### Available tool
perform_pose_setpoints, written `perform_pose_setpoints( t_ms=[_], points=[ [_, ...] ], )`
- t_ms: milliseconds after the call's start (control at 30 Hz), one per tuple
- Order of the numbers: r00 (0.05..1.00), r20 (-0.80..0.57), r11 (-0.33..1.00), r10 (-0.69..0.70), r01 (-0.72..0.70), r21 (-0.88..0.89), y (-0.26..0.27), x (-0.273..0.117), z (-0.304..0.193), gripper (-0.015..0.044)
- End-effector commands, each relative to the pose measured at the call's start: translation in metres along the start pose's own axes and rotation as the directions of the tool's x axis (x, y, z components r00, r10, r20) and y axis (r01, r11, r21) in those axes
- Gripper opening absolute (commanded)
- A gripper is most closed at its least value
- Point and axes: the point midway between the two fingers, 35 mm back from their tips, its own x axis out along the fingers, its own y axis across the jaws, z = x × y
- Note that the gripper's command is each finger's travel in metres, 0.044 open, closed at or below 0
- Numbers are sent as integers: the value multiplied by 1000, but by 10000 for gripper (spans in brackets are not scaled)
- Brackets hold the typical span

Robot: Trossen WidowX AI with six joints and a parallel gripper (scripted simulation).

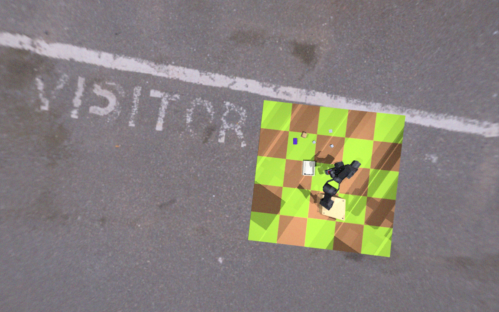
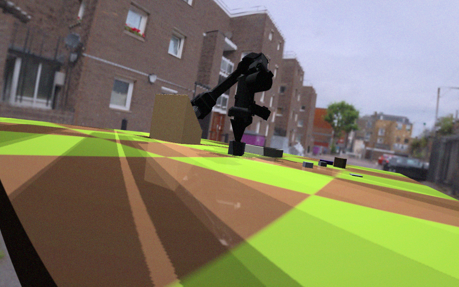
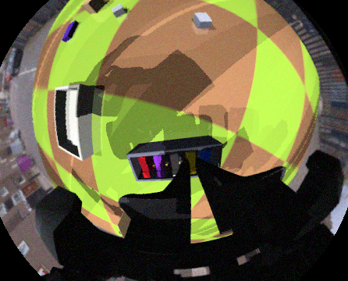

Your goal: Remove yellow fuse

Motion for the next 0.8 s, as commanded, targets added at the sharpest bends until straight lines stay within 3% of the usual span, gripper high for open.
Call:
perform_pose_setpoints(
  t_ms=[0,767],
  points=[
    [1000,0,1000,0,0,0,0,-1,0,0],
    [1000,0,1000,0,0,3,-1,-12,0,0]
  ],
)
